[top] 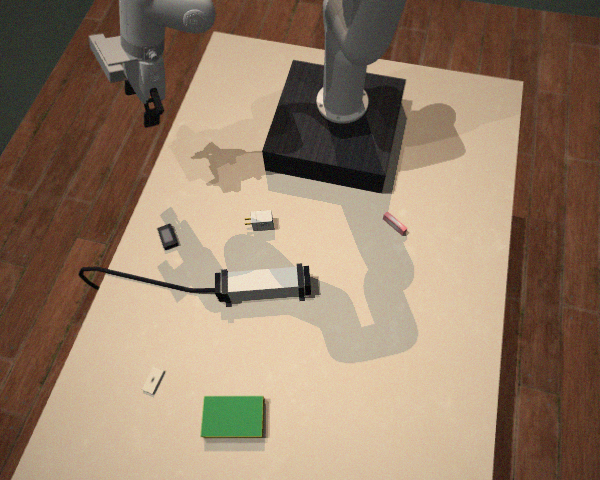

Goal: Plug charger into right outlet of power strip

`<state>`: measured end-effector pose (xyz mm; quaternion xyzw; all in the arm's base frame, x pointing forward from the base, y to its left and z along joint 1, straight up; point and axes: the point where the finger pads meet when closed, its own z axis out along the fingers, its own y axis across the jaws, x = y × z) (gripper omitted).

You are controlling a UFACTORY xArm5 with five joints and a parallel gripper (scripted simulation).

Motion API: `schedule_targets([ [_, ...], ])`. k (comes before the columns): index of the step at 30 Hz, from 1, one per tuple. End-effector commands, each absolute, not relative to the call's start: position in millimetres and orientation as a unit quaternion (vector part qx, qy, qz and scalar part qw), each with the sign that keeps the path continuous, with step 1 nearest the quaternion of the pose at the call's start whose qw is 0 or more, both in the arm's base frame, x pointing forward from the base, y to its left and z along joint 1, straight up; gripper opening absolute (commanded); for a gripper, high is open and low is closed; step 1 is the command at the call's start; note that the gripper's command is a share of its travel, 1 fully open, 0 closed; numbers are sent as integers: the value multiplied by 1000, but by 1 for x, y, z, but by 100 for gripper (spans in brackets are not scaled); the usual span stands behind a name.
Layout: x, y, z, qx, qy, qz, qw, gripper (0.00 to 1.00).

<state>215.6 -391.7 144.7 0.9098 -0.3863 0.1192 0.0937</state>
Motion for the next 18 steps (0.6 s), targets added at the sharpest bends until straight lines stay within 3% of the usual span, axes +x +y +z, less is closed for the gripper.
schedule_targets([
  [1,216,-393,146,910,-386,121,95,100],
  [17,216,-393,146,910,-386,121,95,100],
  [18,216,-393,146,910,-386,121,95,53],
])
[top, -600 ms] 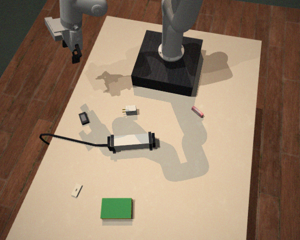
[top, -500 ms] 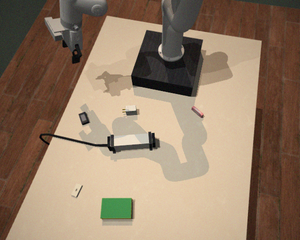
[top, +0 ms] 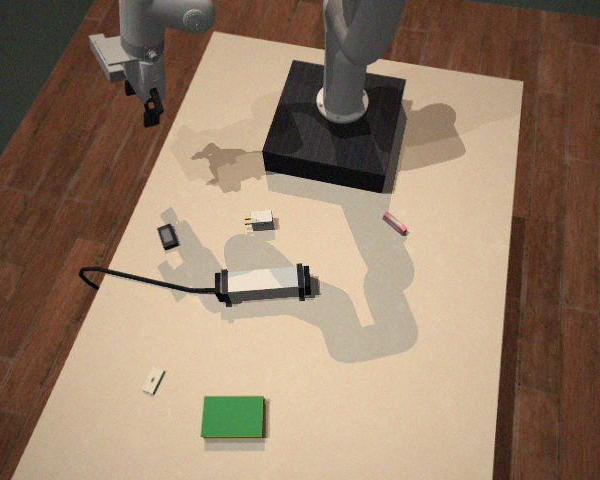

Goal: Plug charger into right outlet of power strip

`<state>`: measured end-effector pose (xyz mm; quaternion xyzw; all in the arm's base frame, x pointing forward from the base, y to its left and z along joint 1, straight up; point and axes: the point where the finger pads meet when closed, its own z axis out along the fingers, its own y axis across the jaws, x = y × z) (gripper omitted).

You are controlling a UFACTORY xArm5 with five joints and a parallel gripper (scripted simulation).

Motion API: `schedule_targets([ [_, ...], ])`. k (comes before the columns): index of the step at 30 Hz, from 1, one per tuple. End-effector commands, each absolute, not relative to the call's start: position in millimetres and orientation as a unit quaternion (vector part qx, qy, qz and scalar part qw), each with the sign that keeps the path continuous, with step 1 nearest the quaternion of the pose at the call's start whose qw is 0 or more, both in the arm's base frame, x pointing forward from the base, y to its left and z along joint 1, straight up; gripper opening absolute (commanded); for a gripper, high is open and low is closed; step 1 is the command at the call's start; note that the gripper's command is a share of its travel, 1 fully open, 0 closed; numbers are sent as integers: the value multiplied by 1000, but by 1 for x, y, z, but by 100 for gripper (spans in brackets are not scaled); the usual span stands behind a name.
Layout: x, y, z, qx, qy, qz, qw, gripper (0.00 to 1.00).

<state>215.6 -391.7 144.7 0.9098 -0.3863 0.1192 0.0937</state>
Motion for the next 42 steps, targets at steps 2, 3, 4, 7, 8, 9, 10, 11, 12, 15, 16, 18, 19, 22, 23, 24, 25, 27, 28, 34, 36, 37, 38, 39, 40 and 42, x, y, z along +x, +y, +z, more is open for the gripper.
schedule_targets([
  [2,216,-393,146,910,-386,121,95,53],
  [3,216,-392,146,909,-387,121,95,53],
  [4,217,-392,146,909,-387,121,94,53],
  [7,219,-390,145,909,-389,120,93,53],
  [8,220,-389,144,908,-390,120,92,53],
  [9,221,-388,143,908,-391,120,91,53],
  [10,222,-387,143,908,-392,120,90,53],
  [11,224,-385,142,907,-394,120,88,53],
  [12,226,-383,140,907,-396,119,86,53],
  [15,230,-379,138,905,-400,118,83,53],
  [16,230,-379,138,905,-400,118,83,53],
  [18,235,-373,134,903,-405,117,78,53],
  [19,238,-370,132,902,-408,117,75,53],
  [22,247,-359,126,899,-419,114,67,53],
  [23,251,-354,124,897,-422,112,64,53],
  [24,254,-350,121,896,-427,111,60,53],
  [25,258,-345,118,894,-431,109,57,53],
  [27,266,-334,113,890,-440,106,50,53],
  [28,269,-329,110,888,-445,104,46,53],
  [34,284,-304,98,880,-465,94,33,53],
  [36,291,-290,91,875,-476,88,26,53],
  [37,294,-284,88,872,-481,85,23,53],
  [38,297,-277,85,870,-487,82,20,53],
  [39,300,-269,82,867,-492,79,17,53],
  [40,303,-262,78,864,-497,75,15,53],
  [42,308,-248,72,858,-508,68,10,53],
])
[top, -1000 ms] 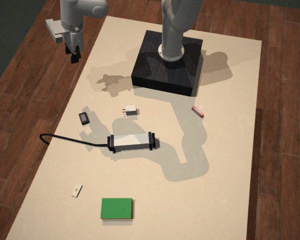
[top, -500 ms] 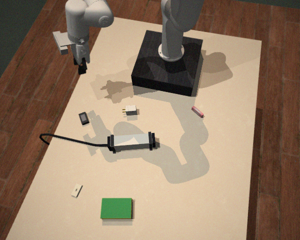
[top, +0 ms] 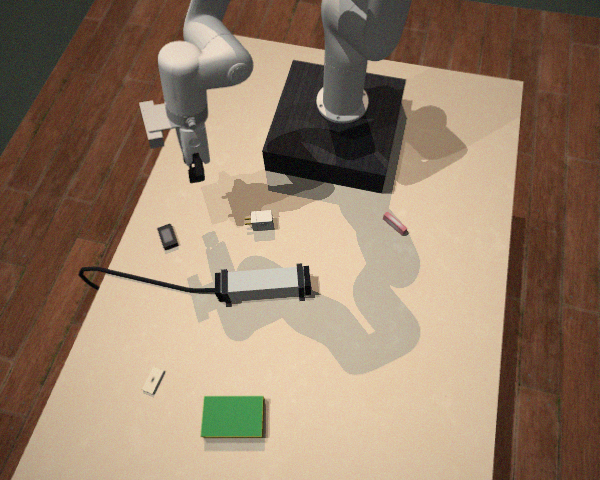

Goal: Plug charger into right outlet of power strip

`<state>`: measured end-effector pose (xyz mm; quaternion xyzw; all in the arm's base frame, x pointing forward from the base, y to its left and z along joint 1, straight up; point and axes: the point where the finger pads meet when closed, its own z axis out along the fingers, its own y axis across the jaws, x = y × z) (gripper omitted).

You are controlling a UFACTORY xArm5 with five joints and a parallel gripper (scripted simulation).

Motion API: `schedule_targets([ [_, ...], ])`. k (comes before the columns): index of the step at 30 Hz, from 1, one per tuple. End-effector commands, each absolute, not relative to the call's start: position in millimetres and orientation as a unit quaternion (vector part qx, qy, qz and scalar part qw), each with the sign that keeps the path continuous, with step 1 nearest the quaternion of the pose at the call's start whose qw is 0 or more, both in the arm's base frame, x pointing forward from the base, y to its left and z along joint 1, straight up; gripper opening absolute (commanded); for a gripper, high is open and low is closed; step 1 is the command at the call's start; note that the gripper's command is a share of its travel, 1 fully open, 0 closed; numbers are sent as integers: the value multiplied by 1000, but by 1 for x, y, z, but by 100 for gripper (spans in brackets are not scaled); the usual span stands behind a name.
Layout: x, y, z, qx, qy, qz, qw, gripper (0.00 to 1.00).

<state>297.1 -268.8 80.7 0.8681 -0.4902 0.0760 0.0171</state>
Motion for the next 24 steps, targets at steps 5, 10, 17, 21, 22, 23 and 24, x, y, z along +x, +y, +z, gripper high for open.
schedule_targets([
  [5,317,-213,57,844,-534,50,1,53],
  [10,320,-193,49,835,-548,39,-1,53],
  [17,323,-155,34,818,-575,19,-3,53],
  [21,322,-140,28,810,-586,10,-2,53],
  [22,322,-137,27,809,-588,8,-2,53],
  [23,322,-134,26,807,-590,7,-2,53],
  [24,322,-134,26,807,-590,7,-2,53],
])
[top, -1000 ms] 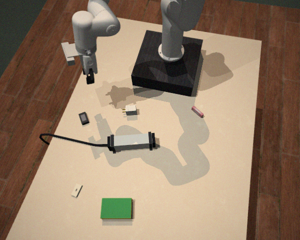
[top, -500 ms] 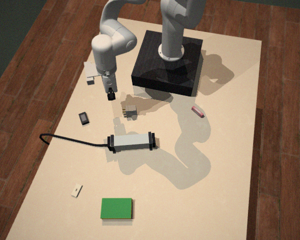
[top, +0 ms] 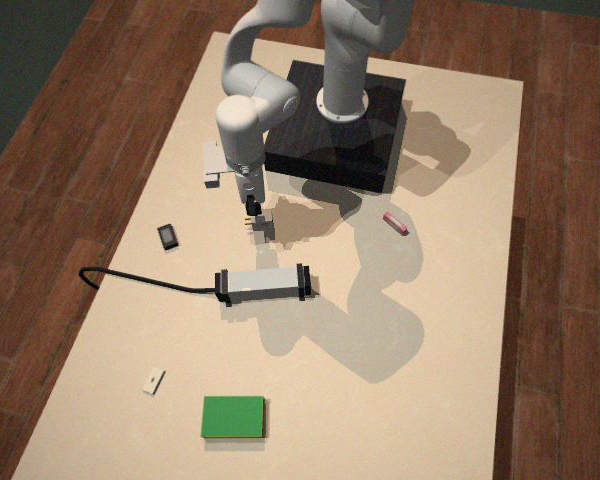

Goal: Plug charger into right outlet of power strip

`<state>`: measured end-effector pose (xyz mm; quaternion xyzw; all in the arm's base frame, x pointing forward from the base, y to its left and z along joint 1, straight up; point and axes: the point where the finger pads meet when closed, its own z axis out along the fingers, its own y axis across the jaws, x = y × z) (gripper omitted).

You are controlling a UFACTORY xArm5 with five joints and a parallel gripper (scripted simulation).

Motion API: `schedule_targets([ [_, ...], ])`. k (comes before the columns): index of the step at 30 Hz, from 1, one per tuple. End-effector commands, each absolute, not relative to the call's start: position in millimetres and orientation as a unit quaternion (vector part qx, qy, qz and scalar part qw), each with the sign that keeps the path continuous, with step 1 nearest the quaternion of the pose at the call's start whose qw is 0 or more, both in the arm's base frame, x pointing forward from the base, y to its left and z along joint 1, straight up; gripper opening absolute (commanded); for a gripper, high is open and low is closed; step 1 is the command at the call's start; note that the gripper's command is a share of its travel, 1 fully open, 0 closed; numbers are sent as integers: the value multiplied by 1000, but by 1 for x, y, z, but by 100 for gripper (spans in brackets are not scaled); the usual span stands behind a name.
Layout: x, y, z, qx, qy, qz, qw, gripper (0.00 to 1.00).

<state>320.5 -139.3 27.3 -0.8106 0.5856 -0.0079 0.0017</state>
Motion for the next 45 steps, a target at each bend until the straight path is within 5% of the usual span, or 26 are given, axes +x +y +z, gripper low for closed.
schedule_targets([
  [1,322,-134,26,-807,590,-7,2,53],
  [45,321,-120,-10,-800,600,1,0,53],
])
